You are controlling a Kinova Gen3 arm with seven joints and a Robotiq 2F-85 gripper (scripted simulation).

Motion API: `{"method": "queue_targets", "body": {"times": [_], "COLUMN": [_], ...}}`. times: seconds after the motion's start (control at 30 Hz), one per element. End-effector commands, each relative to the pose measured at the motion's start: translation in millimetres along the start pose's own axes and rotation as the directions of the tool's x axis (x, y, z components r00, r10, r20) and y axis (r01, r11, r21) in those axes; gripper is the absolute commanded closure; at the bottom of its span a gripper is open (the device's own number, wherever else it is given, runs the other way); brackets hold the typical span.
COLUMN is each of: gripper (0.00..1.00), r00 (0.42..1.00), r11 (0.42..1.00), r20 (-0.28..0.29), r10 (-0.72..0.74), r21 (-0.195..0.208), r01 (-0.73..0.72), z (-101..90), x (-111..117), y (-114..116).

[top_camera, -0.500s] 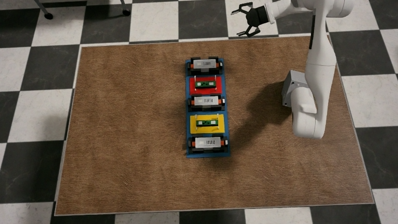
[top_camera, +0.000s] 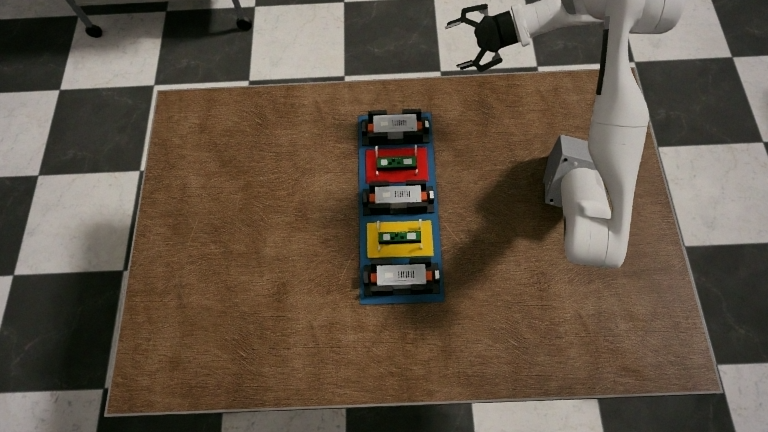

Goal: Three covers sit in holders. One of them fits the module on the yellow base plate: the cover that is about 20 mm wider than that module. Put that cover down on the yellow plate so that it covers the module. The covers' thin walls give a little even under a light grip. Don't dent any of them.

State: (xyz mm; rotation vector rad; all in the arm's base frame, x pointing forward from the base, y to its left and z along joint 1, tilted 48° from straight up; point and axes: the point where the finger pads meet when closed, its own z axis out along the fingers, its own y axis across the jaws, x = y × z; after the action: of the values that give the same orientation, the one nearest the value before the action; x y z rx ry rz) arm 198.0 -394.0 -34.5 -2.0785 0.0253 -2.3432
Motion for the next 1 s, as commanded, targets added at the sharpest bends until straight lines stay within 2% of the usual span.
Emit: {"method": "queue_targets", "body": {"times": [0.0,0.03,0.37,0.63,0.93,0.97], "gripper": [0.0,0.0,0.0,0.0,0.0,0.0], "r00": [1.0,1.0,0.98,0.978,0.923,0.923], "r11": [1.0,1.0,0.994,0.993,0.975,0.975], "r20": [0.0,0.0,0.177,0.186,0.344,0.344], "r10": [-0.002,-0.002,0.093,0.099,0.172,0.172], "r21": [-0.001,-0.001,0.044,0.05,0.072,0.072], "r01": [0.002,0.002,-0.102,-0.11,-0.209,-0.209], "z": [-0.3,-0.3,28.0,29.6,55.2,55.2], "x": [0.6,0.6,35.8,38.1,69.7,69.7], "y": [0.8,0.8,-38.8,-42.4,-77.9,-77.9]}}
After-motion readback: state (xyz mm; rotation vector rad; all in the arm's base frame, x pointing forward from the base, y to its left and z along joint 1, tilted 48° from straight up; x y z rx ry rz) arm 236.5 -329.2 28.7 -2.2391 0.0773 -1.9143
